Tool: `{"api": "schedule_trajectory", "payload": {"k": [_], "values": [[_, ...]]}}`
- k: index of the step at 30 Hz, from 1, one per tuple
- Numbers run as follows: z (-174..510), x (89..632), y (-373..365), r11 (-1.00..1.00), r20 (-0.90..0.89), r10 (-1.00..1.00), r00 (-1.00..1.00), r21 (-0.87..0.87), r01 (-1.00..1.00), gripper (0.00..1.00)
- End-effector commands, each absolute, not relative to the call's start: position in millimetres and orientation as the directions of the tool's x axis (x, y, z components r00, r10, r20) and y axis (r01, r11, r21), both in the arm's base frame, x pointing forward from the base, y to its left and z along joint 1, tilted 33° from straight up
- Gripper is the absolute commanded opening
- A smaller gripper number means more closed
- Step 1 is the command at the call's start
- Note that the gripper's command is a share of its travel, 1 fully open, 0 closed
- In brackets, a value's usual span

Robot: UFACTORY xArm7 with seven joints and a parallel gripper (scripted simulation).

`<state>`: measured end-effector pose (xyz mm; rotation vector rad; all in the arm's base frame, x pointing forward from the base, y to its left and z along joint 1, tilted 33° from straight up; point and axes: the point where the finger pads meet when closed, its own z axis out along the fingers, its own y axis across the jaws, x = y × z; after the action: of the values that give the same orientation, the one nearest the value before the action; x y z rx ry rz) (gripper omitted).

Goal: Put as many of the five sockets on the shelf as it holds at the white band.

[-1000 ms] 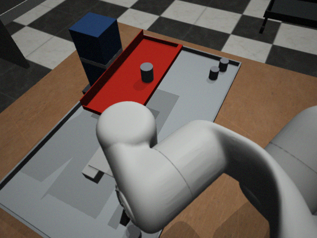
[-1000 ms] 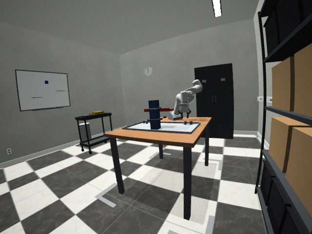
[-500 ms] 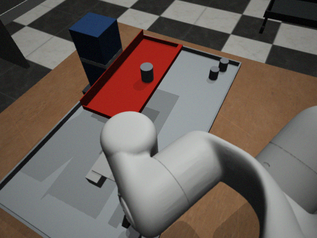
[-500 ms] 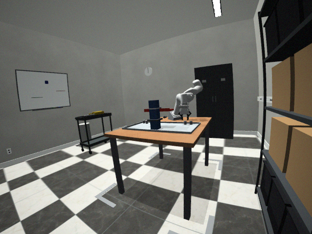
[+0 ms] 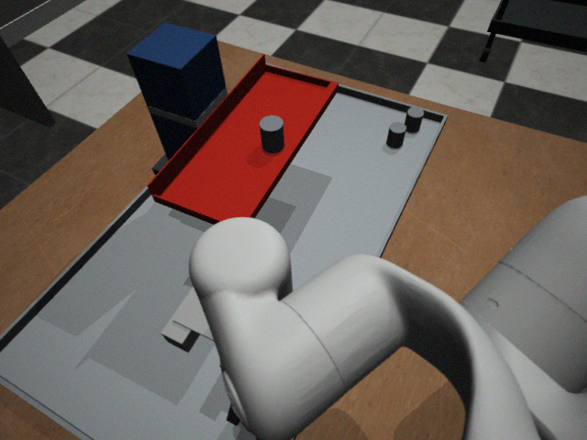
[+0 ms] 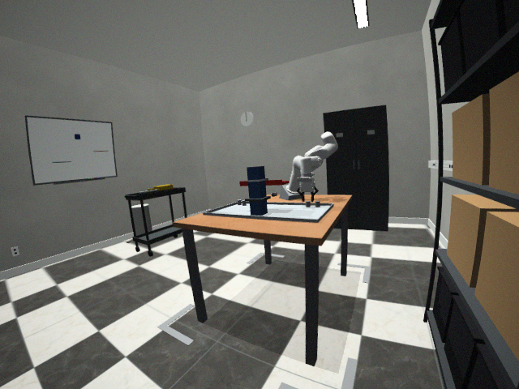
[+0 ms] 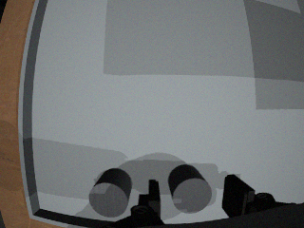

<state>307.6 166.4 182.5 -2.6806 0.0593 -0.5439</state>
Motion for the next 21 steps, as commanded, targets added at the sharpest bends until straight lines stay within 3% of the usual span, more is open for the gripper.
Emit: {"api": "schedule_trajectory", "payload": {"k": [1,21], "values": [[174.1,312.5,170.6,-0.917,0.366,-0.120,0.923,-0.396,0.038,0.61],[167.3,315.9,173.7,-0.917,0.366,-0.120,0.923,-0.396,0.038,0.61]]}}
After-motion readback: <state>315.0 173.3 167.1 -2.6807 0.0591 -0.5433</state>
